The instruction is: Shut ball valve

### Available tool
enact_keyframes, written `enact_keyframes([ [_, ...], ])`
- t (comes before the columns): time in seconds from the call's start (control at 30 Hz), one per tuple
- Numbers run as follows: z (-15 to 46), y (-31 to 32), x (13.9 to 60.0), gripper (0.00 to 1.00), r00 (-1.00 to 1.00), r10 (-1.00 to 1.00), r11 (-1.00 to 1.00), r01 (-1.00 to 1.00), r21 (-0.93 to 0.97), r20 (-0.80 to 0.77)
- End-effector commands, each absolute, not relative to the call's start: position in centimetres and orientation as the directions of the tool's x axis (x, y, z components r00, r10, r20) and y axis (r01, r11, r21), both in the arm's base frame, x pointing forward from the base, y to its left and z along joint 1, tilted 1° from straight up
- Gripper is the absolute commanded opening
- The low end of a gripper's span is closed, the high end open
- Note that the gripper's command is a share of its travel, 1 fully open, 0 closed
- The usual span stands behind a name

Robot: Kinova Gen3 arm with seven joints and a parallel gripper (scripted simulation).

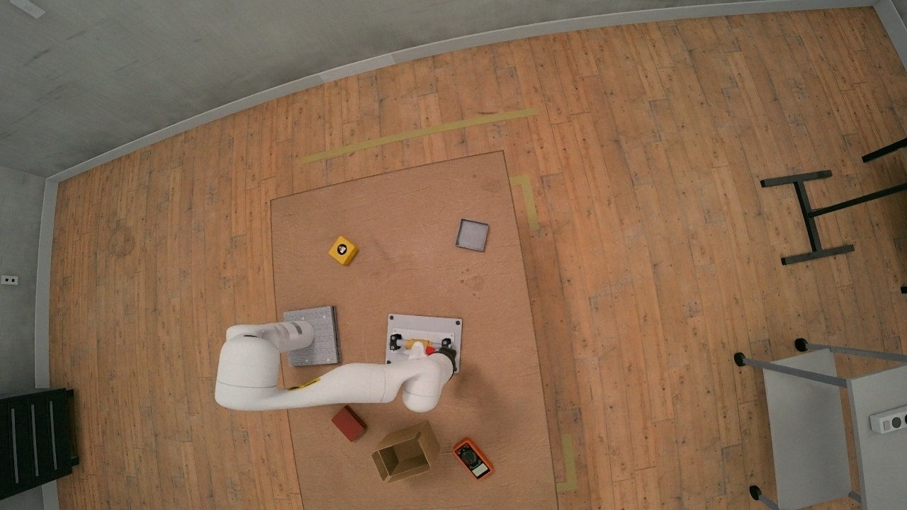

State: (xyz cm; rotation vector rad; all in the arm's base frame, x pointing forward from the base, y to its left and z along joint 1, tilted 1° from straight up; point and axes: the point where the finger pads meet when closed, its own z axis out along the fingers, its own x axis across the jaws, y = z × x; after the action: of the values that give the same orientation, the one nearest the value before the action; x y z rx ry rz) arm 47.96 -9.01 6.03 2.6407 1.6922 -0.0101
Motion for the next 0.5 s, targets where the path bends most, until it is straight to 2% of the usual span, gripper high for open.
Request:
enact_keyframes([
  [0.0, 6.12, -9.22, 47.93, 0.00, 0.431, 0.902, -0.431, 0.902, 0.003, -0.009],
  [0.47, 6.13, -9.81, 47.62, 0.00, 0.509, 0.861, -0.509, 0.861, 0.004, -0.009],
])
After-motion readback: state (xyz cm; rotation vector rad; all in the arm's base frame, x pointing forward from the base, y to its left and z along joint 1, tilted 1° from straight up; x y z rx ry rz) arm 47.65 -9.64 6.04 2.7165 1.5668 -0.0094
